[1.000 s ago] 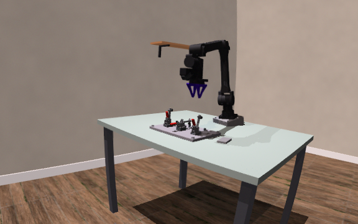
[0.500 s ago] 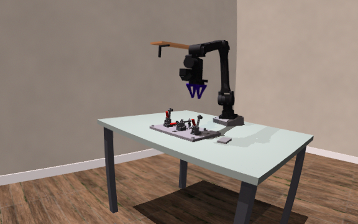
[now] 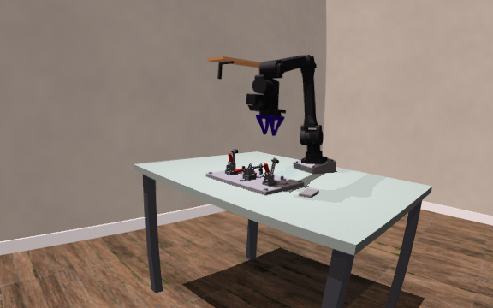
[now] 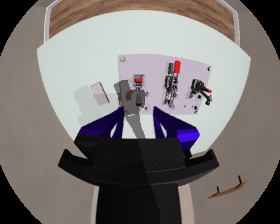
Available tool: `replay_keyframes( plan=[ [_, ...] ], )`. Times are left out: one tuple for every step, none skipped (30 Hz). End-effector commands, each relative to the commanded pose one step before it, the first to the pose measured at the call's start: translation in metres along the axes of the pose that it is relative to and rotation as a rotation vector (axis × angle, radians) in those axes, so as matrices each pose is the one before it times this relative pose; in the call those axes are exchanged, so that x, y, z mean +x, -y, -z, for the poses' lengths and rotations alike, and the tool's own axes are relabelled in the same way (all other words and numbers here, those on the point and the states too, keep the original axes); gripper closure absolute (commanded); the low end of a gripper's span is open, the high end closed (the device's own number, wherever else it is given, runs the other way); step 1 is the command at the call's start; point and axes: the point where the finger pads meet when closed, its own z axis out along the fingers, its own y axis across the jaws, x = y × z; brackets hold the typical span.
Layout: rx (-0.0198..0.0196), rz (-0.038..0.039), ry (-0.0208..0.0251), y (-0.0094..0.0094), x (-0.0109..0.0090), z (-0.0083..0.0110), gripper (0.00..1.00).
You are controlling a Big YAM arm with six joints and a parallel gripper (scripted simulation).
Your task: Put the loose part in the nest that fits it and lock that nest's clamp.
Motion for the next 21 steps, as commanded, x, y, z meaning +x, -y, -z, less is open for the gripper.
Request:
replay_keyframes(
  plan=[
    [-0.00618,-0.00283,0.03571,0.0001,-0.02103,0.01675,0.55],
    [-0.00048,-0.00022,0.00179,-0.00005,-0.00046,-0.00019,0.55],
    [-0.00088,-0.00046,0.00333,-0.0001,-0.00086,-0.00035,0.55],
    [-0.00138,-0.00077,0.00523,-0.00016,-0.00134,-0.00055,0.55],
    [-0.00195,-0.00114,0.00743,-0.00022,-0.0019,-0.00077,0.55],
    [-0.00107,-0.00103,0.00443,0.00009,-0.00118,-0.00103,0.55],
    [0.0,0.0,0.0,0.0,0.0,0.0,0.55],
    [0.0,0.0,0.0,0.0,0.0,0.0,0.55],
    [0.00507,-0.00036,-0.01747,0.00156,0.00606,-0.00793,0.55],
    [0.00809,0.00249,-0.0283,0.00236,0.00994,-0.01226,0.55],
    [0.00319,0.00179,-0.01165,0.00078,0.00413,-0.00625,0.55],
    [-0.00007,0.00032,-0.00003,0.0,0.00004,-0.00209,0.55],
    [-0.00008,0.00017,-0.00004,-0.00001,0.00003,-0.0024,0.55],
    [-0.00009,0.00024,-0.00004,0.0,0.00005,-0.00268,0.55],
    [-0.0001,0.00032,-0.00005,-0.00001,0.00004,-0.00298,0.55],
    [-0.00011,0.0003,-0.00005,-0.00001,0.00005,-0.00325,0.55],
    [-0.00012,0.00026,-0.00006,0.0,0.00006,-0.00351,0.55],
    [-0.00013,0.00025,-0.00006,-0.00001,0.00006,-0.00378,0.55],
    [-0.00014,0.00022,-0.00007,-0.00001,0.00006,-0.00401,0.55],
    [-0.00014,0.0002,-0.00007,-0.00001,0.00007,-0.00422,0.55],
    [-0.00015,0.00009,-0.00007,-0.00001,0.00007,-0.00441,0.55]
  ],
)
